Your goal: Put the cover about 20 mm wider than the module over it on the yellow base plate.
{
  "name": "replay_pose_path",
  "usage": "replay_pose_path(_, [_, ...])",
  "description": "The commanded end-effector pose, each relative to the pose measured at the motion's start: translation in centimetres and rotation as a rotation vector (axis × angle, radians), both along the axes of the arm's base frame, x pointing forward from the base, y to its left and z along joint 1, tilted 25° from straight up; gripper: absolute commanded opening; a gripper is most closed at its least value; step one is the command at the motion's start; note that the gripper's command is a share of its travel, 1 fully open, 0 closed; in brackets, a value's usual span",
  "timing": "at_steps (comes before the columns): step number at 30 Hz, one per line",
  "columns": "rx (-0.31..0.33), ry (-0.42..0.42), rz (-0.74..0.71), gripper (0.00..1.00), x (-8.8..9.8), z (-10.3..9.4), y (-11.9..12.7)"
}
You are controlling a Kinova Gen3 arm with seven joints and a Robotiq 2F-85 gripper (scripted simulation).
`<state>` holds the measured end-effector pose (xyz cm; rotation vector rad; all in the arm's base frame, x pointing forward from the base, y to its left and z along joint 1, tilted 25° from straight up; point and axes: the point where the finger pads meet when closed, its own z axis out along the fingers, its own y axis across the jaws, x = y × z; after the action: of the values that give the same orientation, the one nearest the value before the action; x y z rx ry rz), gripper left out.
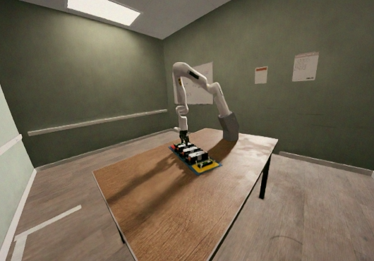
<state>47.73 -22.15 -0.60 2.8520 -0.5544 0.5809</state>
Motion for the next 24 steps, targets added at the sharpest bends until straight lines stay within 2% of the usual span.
replay_pose_path(1, [0.0, -0.002, 0.0, 1.0, 0.17, -0.28, -0.09])
replay_pose_path(24, [0.0, -0.002, 0.0, 1.0, 0.51, -1.18, -0.34])
